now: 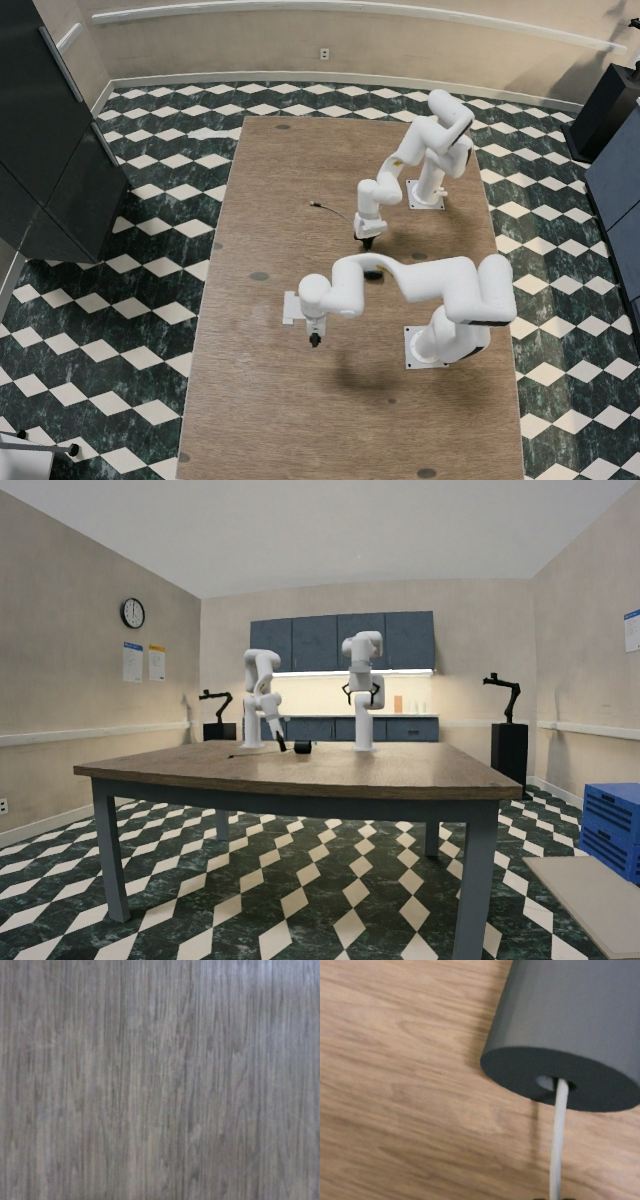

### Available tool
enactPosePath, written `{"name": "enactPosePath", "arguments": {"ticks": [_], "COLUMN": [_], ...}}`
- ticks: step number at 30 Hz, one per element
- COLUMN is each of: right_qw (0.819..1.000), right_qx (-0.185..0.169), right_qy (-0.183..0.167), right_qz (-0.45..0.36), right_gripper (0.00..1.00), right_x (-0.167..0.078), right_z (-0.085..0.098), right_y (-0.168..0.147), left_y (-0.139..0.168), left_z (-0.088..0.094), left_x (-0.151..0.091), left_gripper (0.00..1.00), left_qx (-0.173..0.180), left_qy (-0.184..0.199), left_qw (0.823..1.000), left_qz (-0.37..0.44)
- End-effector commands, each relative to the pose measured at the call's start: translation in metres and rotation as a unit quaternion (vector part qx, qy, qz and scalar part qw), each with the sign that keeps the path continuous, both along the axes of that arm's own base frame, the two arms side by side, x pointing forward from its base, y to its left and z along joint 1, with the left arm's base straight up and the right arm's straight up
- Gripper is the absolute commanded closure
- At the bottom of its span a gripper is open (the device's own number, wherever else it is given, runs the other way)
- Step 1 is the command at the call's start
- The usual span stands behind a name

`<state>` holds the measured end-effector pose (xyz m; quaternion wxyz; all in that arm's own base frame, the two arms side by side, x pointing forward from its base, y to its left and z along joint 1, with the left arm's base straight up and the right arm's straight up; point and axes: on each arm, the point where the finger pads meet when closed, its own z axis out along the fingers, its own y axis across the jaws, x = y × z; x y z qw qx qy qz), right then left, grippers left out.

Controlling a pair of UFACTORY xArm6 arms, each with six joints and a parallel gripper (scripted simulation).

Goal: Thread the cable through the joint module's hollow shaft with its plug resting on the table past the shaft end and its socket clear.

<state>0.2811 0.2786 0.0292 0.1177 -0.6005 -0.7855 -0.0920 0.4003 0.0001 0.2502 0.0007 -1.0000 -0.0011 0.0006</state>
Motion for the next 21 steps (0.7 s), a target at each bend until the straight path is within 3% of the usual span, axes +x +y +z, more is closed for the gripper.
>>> {"name": "enactPosePath", "arguments": {"ticks": [1,21], "right_qw": [1.000,1.000], "right_qx": [0.004,0.004], "right_qy": [-0.008,-0.007], "right_qz": [0.000,-0.001], "right_gripper": [1.00,1.00], "right_x": [0.003,-0.001], "right_z": [0.006,0.011], "right_y": [0.008,0.025], "left_y": [0.001,0.001], "left_z": [0.007,0.007], "left_x": [0.004,0.004], "left_gripper": [0.00,0.00], "left_qx": [-0.002,-0.002], "left_qy": [-0.011,-0.011], "left_qw": [1.000,1.000], "left_qz": [0.000,0.000]}}
